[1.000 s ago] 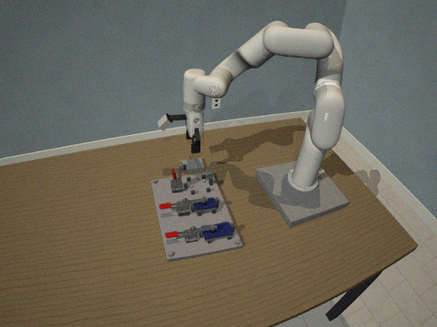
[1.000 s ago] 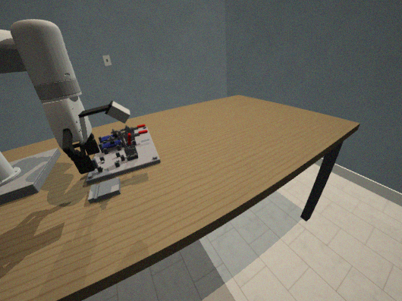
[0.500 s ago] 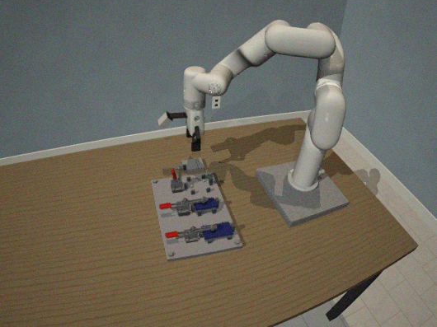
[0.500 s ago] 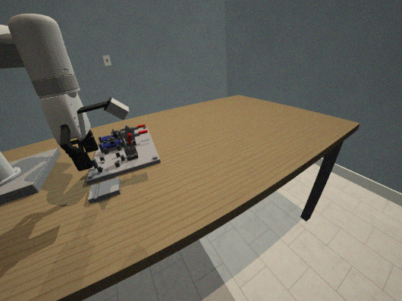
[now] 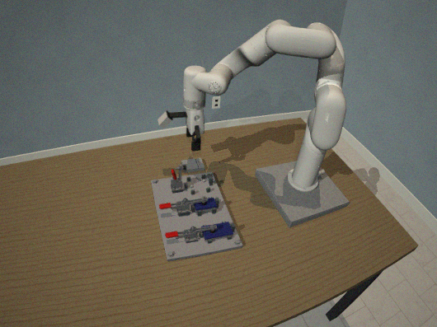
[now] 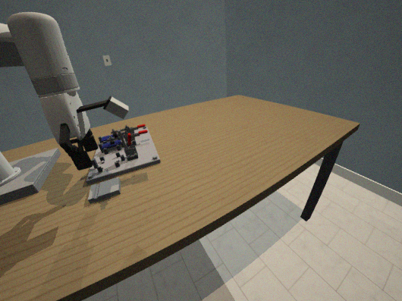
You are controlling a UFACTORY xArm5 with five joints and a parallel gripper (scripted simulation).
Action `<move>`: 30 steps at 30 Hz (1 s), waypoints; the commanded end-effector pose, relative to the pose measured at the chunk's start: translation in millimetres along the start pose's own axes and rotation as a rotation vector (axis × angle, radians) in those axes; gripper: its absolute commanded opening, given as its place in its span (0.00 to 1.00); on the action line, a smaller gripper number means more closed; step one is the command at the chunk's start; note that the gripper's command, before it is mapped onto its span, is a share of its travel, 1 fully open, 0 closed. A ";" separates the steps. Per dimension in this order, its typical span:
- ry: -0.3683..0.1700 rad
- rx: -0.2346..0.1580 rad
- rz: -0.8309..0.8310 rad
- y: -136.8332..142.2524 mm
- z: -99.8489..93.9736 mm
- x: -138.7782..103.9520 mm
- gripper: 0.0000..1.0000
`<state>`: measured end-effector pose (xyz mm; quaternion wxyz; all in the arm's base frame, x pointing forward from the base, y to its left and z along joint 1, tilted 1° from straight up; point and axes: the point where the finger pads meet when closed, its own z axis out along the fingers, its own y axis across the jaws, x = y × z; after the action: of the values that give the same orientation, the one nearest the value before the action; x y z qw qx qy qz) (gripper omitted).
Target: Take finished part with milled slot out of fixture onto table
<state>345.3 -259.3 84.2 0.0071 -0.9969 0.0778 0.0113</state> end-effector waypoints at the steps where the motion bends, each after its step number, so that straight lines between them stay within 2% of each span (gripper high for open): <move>1: 0.004 -0.002 0.000 0.6 -6.2 1.3 0.95; 6: 0.004 -0.002 0.000 0.6 -12.9 1.2 0.95; 18: 0.004 -0.002 0.000 0.4 -54.5 1.2 0.95; 20: 0.004 -0.002 0.000 0.4 -54.5 1.2 0.95; 30: 0.004 -0.002 0.000 0.2 -84.0 1.1 0.95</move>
<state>347.4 -260.5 160.3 0.0067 -0.9969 0.0778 0.0105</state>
